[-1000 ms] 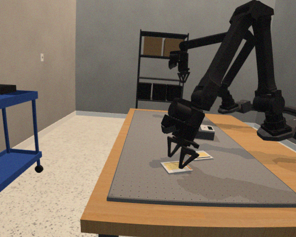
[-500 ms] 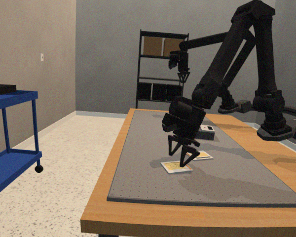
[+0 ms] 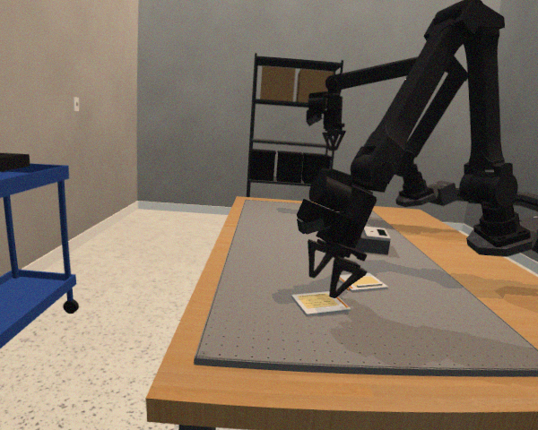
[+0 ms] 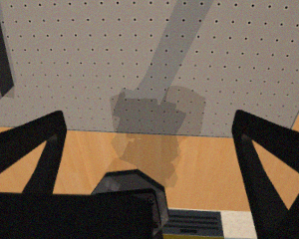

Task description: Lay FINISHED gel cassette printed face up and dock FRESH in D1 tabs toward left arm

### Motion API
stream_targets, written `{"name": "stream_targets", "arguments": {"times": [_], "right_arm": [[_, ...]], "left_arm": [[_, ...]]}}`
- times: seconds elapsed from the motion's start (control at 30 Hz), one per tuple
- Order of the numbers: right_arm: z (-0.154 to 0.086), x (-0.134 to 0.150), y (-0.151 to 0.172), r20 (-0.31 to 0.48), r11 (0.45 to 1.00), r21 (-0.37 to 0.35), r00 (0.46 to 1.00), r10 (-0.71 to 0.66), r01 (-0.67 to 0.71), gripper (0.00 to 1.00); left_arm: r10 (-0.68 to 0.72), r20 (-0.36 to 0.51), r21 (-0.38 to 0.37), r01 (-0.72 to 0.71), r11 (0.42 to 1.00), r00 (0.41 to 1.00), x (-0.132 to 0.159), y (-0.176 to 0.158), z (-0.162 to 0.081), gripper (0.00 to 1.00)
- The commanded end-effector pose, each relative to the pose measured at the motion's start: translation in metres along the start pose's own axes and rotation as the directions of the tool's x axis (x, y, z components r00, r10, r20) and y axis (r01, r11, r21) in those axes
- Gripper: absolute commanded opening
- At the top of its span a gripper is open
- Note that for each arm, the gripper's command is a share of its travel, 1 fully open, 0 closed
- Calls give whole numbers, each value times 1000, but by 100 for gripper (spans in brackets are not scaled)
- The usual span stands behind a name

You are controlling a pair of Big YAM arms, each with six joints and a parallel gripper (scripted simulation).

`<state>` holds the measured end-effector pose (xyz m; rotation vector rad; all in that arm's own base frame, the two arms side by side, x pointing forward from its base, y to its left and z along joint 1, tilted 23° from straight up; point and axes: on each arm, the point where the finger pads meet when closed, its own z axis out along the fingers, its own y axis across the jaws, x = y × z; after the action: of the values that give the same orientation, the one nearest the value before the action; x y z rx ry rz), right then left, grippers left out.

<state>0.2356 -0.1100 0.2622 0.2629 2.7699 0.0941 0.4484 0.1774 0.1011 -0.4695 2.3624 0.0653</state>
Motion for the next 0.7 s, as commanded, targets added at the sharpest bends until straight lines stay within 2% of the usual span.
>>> {"name": "stream_targets", "arguments": {"times": [0.0, 0.67], "right_arm": [[-25, -19, -4, 45, 1000, 18, 999, 10, -11, 100], [-25, -19, -4, 45, 1000, 18, 999, 10, -11, 100]], "left_arm": [[1, 21, -7, 0, 1000, 1000, -6, 6, -14, 98], [1, 20, -7, -1, 1000, 1000, -4, 7, -34, 98]]}}
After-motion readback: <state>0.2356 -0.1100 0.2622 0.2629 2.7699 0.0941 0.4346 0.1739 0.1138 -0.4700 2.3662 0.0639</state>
